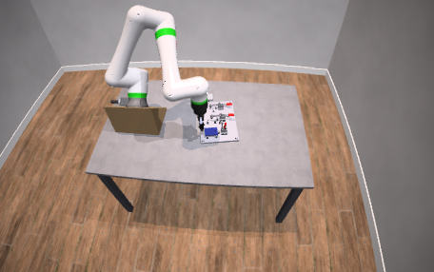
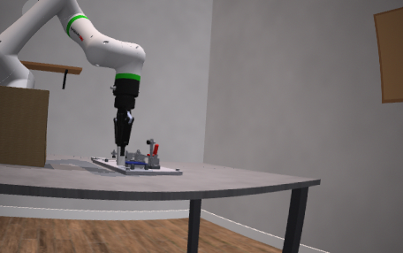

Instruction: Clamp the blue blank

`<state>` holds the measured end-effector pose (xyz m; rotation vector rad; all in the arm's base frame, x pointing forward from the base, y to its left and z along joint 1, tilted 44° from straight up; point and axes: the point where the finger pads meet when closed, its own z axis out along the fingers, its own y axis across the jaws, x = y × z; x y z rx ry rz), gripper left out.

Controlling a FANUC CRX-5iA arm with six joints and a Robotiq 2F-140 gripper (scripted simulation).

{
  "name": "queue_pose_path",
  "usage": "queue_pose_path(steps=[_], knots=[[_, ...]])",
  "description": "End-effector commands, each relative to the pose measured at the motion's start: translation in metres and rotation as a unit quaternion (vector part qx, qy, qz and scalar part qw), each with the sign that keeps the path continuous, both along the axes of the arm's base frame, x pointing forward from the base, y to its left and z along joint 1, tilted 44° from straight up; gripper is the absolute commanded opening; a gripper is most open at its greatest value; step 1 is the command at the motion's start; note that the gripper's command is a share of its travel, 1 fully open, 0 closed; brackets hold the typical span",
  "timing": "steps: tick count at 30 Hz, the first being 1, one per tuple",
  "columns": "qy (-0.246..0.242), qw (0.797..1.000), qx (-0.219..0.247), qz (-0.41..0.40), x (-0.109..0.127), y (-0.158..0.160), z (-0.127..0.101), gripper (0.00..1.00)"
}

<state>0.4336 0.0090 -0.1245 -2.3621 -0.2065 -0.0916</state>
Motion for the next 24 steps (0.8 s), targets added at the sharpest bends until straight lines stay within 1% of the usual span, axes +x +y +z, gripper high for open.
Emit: queue_pose_path(steps=[1,19,24], knots=[[0.0,1.0,0.0,0.0,0.0001,-0.0002,0.0,0.0],[0.0,1.0,0.0,0.0,0.004,0.0002,0.0005,0.0],[0.0,1.0,0.0,0.0,0.0,-0.0003,0.0,0.0]])
